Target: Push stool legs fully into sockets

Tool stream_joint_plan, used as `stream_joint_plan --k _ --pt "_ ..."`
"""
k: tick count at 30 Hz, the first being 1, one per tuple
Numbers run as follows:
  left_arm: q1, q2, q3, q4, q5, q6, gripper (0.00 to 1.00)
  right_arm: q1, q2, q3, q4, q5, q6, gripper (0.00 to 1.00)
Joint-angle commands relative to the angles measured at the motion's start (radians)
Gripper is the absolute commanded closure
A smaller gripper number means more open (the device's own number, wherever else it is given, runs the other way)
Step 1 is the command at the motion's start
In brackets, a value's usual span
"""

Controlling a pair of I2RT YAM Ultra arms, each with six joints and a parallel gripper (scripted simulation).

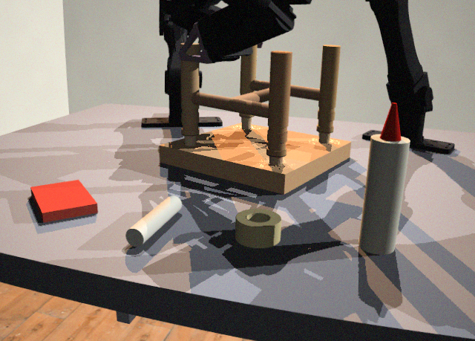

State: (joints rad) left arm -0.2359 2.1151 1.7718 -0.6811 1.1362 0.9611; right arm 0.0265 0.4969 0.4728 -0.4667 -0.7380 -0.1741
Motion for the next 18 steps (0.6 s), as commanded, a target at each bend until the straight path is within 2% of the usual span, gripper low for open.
stream_joint_plan --k 1,14,18 --pt "0.007 -0.006 0.034 0.016 0.012 0.014 0.72 0.013 -0.024 0.025 -0.01 -0.013 0.01 0.31" --pt "0.007 -0.006 0.034 0.016 0.012 0.014 0.72 0.003 -0.027 0.024 -0.009 -0.01 0.008 0.31" --pt "0.007 -0.006 0.034 0.016 0.012 0.014 0.72 -0.028 -0.025 0.048 -0.065 -0.04 -0.026 0.31"
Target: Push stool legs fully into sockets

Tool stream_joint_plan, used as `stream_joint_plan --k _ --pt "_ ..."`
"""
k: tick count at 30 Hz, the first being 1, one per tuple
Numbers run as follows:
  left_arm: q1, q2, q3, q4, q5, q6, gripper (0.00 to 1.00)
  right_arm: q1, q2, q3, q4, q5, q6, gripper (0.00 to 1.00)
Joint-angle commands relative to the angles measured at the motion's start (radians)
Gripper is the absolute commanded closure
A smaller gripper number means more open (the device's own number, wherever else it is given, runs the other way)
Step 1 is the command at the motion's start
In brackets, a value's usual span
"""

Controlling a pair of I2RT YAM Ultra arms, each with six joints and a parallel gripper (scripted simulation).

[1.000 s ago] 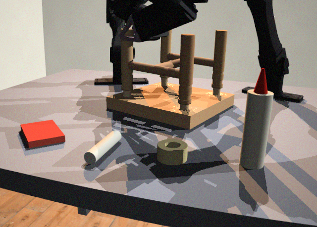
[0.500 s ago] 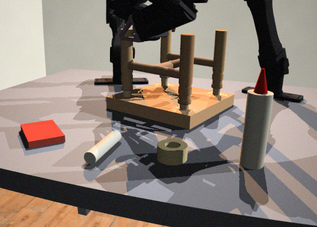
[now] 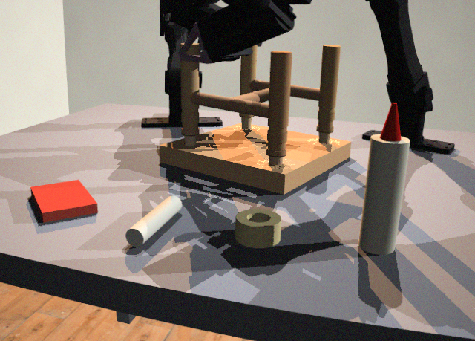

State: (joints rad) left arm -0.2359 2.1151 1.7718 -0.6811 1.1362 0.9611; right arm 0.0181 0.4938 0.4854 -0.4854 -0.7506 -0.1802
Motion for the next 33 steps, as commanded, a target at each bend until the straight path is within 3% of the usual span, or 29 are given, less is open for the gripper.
stream_joint_plan --k 1,10,19,22,26,29,33 --pt "0.007 -0.006 0.034 0.016 0.012 0.014 0.72 -0.026 -0.024 0.041 -0.056 -0.033 -0.024 0.31" --pt "0.007 -0.006 0.034 0.016 0.012 0.014 0.72 -0.038 -0.021 0.051 -0.045 -0.031 -0.024 0.31" --pt "0.007 -0.006 0.034 0.016 0.012 0.014 0.72 -0.232 0.003 0.208 -0.358 -0.232 -0.178 0.31" --pt "0.007 -0.006 0.034 0.016 0.012 0.014 0.72 -0.282 0.041 0.226 -0.357 -0.231 -0.225 0.31" --pt "0.007 -0.006 0.034 0.016 0.012 0.014 0.72 -0.251 0.032 0.182 -0.36 -0.22 -0.227 0.31" --pt "0.007 -0.006 0.034 0.016 0.012 0.014 0.72 -0.25 0.031 0.234 -0.367 -0.226 -0.237 0.31" --pt "0.007 -0.006 0.034 0.016 0.012 0.014 0.72 -0.247 0.03 0.214 -0.366 -0.225 -0.238 0.31"
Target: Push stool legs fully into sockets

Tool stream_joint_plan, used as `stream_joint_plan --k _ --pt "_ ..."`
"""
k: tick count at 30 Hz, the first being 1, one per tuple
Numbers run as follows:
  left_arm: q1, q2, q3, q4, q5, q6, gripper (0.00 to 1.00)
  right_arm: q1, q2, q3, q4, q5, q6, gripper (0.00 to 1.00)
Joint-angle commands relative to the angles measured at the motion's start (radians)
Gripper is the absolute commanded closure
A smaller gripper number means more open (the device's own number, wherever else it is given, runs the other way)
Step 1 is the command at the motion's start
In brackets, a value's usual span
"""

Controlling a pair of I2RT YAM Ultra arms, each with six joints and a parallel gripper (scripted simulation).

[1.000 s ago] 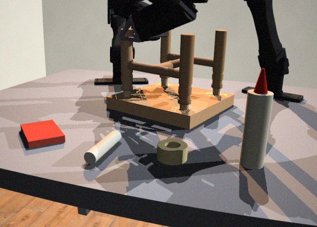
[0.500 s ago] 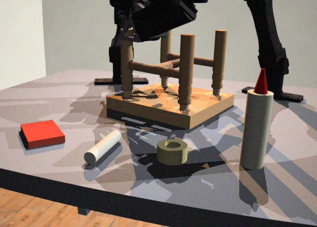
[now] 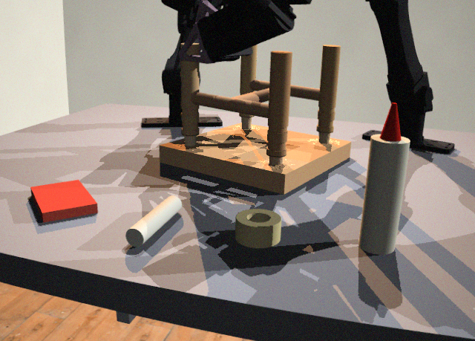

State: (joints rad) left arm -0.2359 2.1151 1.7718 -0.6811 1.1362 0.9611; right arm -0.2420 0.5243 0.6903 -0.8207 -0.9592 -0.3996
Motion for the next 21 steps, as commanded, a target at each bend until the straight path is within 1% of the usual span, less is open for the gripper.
stream_joint_plan --k 1,5,9,10,12,21 --pt "0.007 -0.006 0.034 0.016 0.012 0.014 0.72 0.01 0.002 0.006 -0.03 -0.016 -0.018 0.31" --pt "0.007 -0.006 0.034 0.016 0.012 0.014 0.72 0.007 0.019 -0.005 -0.029 -0.015 -0.017 0.31" --pt "0.007 -0.006 0.034 0.016 0.012 0.014 0.72 0.008 0.01 0.0 -0.026 -0.014 -0.017 0.31" --pt "0.007 -0.006 0.034 0.016 0.012 0.014 0.31 0.01 0.024 -0.007 -0.032 -0.016 -0.019 0.31" --pt "0.003 -0.005 0.035 0.01 0.012 0.013 0.31 0.011 0.002 -0.007 -0.029 -0.015 -0.018 0.31" --pt "0.002 -0.005 0.035 0.01 0.012 0.013 0.31 0.011 0.002 -0.007 -0.029 -0.015 -0.018 0.31"
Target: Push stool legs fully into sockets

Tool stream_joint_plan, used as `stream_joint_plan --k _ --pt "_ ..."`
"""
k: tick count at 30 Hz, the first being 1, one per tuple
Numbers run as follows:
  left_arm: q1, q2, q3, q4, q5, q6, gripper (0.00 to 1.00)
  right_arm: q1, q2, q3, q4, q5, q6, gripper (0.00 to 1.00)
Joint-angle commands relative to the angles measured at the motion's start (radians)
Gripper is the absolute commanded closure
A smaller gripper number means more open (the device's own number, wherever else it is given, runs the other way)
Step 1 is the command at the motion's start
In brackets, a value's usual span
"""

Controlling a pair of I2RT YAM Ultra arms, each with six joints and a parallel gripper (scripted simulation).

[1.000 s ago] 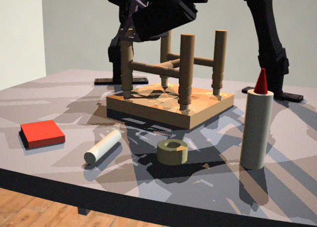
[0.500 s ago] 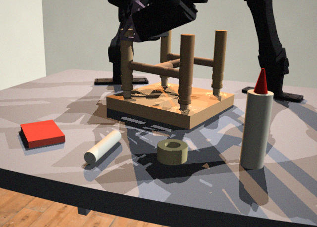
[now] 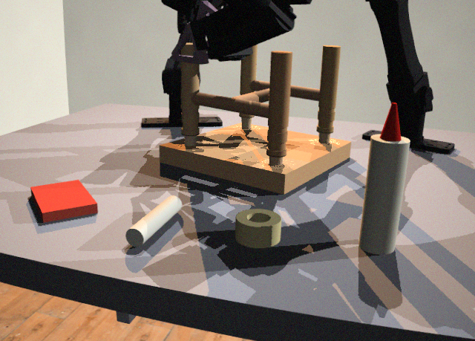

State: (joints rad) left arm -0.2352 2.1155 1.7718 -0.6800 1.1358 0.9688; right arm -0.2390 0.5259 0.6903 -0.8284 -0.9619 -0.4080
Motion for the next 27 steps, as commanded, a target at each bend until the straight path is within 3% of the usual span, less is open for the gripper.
stream_joint_plan --k 1,21,27 --pt "0.002 -0.006 0.035 0.008 0.012 0.006 0.31 0.008 0.001 -0.007 -0.021 -0.013 -0.01 0.31" --pt "0.0 -0.048 0.073 -0.054 0.013 0.0 0.31 0.008 0.001 -0.007 -0.021 -0.013 -0.01 0.31" --pt "0.0 -0.02 0.167 -0.171 0.014 -0.02 0.31 0.008 0.001 -0.007 -0.021 -0.013 -0.01 0.31"
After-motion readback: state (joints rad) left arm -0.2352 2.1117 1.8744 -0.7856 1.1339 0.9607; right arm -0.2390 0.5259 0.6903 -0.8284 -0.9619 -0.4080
